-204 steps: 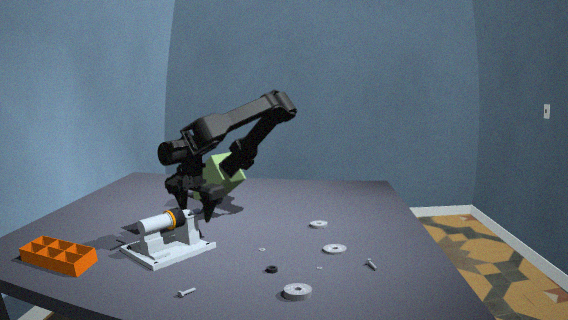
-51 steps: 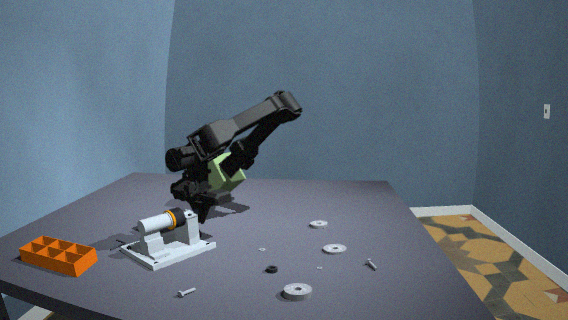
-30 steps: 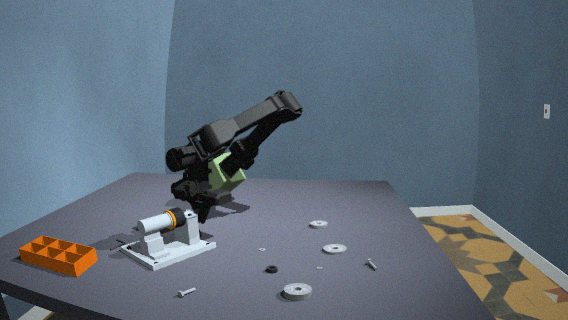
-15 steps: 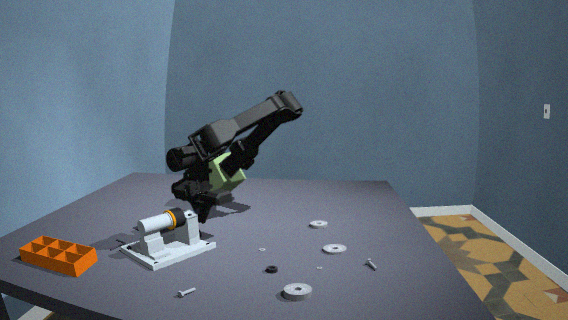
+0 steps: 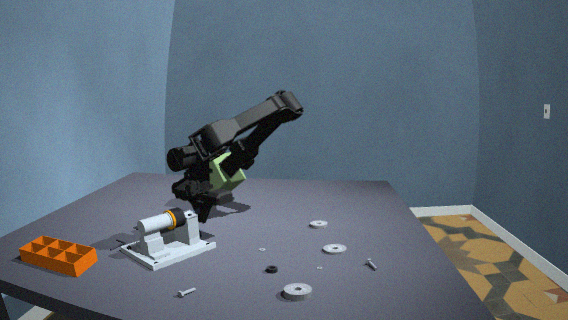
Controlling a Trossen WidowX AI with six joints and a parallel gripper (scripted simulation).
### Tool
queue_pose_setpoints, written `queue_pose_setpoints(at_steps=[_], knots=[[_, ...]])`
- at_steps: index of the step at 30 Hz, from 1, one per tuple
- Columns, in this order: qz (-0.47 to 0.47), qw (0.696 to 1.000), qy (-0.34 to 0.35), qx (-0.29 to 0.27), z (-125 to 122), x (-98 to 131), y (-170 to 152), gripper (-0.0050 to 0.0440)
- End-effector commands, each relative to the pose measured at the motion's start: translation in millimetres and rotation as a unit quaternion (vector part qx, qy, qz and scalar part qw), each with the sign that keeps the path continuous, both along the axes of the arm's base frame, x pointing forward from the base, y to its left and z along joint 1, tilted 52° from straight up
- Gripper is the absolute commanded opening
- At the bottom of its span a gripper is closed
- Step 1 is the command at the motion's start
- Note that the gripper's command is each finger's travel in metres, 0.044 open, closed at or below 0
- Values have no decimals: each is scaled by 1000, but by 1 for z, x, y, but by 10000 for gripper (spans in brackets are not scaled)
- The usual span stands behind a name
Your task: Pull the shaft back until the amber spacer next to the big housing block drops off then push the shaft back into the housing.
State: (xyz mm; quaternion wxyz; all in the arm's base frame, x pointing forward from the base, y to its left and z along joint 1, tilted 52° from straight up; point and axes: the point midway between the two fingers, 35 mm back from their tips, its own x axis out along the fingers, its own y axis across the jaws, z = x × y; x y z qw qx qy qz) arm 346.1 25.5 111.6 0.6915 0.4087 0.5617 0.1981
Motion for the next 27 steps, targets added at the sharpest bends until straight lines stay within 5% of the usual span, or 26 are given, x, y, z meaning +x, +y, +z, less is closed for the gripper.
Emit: queue_pose_setpoints(at_steps=[1,27], knots=[[-3,1000,-12,-4,8,0,-1,-50],[-3,1000,-11,-4,8,-3,0,-50]])
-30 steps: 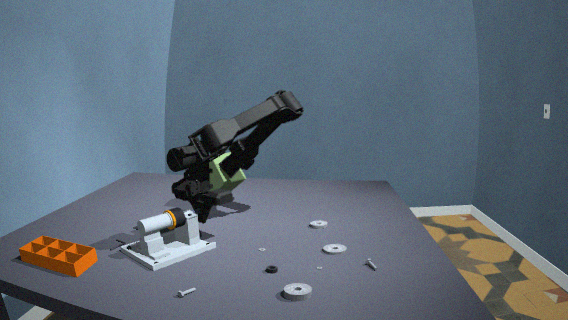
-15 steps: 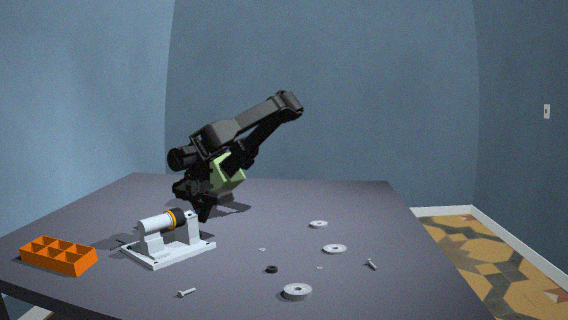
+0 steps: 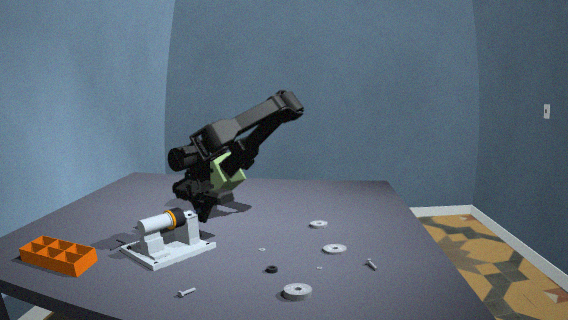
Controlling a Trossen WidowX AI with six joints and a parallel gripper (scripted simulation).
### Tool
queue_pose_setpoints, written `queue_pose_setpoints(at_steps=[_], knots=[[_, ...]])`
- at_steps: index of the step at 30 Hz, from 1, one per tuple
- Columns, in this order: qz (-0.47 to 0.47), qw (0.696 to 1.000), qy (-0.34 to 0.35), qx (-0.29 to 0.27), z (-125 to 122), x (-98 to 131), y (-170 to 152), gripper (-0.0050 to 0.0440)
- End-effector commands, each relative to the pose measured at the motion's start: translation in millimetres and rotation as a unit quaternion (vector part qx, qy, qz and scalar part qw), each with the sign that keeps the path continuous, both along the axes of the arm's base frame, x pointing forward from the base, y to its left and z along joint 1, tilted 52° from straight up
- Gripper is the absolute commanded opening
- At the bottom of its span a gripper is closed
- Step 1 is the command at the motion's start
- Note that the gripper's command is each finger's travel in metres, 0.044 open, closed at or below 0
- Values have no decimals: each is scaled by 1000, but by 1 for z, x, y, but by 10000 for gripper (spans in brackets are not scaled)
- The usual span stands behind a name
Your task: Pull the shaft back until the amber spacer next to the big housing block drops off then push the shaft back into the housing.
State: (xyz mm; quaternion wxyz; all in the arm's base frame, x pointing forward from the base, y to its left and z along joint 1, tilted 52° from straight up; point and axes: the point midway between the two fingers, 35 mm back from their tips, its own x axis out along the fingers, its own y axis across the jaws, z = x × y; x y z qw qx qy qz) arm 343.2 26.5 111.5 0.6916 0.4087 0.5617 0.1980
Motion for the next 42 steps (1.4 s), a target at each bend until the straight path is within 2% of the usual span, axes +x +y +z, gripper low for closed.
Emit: queue_pose_setpoints(at_steps=[1,42], knots=[[-3,1000,-11,-4,8,0,-1,-50],[-3,1000,-12,-4,8,-4,0,-50]])
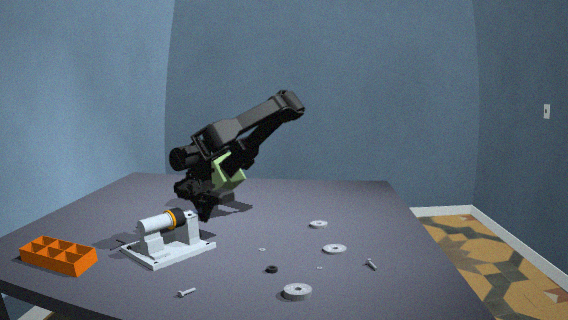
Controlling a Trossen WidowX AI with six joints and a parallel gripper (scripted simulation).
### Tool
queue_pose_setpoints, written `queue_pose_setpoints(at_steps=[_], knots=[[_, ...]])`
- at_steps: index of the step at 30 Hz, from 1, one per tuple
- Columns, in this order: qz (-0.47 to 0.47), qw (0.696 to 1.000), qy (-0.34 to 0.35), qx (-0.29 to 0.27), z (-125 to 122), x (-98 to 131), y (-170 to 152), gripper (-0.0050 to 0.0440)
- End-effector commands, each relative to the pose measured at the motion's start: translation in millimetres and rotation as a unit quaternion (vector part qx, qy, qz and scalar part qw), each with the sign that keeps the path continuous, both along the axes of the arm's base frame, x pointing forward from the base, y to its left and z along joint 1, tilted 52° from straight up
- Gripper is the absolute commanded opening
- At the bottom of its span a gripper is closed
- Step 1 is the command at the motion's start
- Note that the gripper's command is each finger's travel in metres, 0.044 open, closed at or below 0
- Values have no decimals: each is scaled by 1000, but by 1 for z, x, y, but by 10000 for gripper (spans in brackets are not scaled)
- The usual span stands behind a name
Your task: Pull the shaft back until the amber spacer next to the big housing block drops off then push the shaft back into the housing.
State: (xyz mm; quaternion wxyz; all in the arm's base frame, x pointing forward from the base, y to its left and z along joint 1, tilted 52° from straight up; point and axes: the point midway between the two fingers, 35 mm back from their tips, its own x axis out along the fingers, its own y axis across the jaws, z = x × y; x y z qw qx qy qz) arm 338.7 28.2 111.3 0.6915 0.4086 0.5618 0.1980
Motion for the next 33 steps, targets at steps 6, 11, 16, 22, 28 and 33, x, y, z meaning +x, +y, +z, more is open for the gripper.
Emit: queue_pose_setpoints(at_steps=[6,11,16,22,28,33], knots=[[-3,1000,-12,-4,8,-1,-1,-50],[-3,1000,-11,-4,8,-1,-1,-50],[-3,1000,-12,-4,8,-2,-1,-50],[-3,1000,-11,-4,8,-3,0,-50],[-3,1000,-11,-4,8,-3,0,-50],[-3,1000,-12,-4,8,-4,0,-50]])
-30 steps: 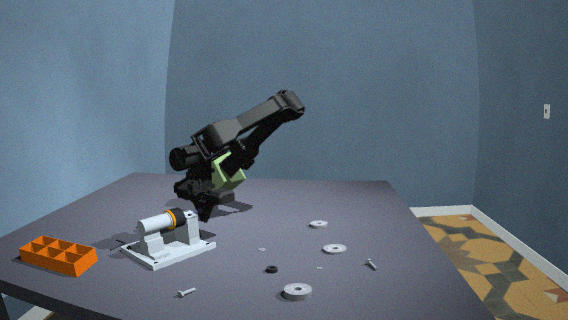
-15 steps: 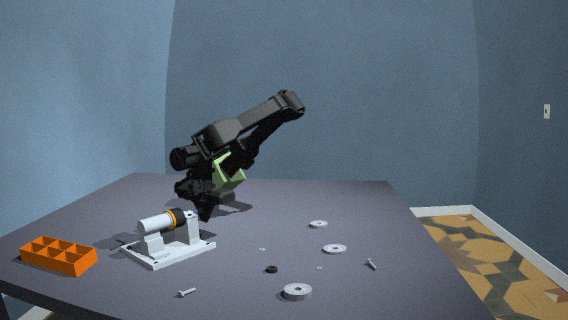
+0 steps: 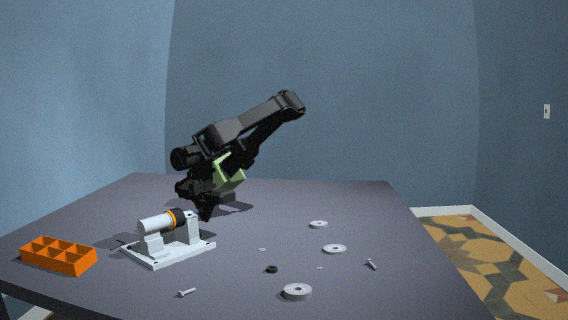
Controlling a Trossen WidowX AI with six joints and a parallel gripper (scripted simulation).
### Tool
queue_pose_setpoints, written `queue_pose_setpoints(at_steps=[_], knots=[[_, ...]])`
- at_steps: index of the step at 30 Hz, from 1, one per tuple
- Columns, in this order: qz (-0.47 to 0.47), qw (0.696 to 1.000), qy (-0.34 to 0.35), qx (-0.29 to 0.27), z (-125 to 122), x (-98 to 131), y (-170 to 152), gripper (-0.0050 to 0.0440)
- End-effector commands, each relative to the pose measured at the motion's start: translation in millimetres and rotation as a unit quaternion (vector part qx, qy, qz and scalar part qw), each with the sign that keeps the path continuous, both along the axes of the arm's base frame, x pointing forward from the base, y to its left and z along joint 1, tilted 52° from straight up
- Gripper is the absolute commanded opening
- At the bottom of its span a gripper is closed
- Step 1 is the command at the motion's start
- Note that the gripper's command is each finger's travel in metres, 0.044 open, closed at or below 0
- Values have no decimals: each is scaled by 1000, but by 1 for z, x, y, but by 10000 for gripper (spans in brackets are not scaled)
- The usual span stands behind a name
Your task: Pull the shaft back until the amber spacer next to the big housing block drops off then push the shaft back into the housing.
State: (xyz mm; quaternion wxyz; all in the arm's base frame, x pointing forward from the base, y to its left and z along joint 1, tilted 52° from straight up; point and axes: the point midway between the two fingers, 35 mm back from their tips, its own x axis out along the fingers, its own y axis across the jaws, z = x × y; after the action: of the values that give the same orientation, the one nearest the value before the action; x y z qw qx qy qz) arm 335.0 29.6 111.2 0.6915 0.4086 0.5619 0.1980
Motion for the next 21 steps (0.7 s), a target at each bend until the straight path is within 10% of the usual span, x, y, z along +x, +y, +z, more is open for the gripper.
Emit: queue_pose_setpoints(at_steps=[1,21], knots=[[-3,1000,-12,-4,8,0,-1,-50],[-3,1000,-11,-4,7,-2,0,-50]])
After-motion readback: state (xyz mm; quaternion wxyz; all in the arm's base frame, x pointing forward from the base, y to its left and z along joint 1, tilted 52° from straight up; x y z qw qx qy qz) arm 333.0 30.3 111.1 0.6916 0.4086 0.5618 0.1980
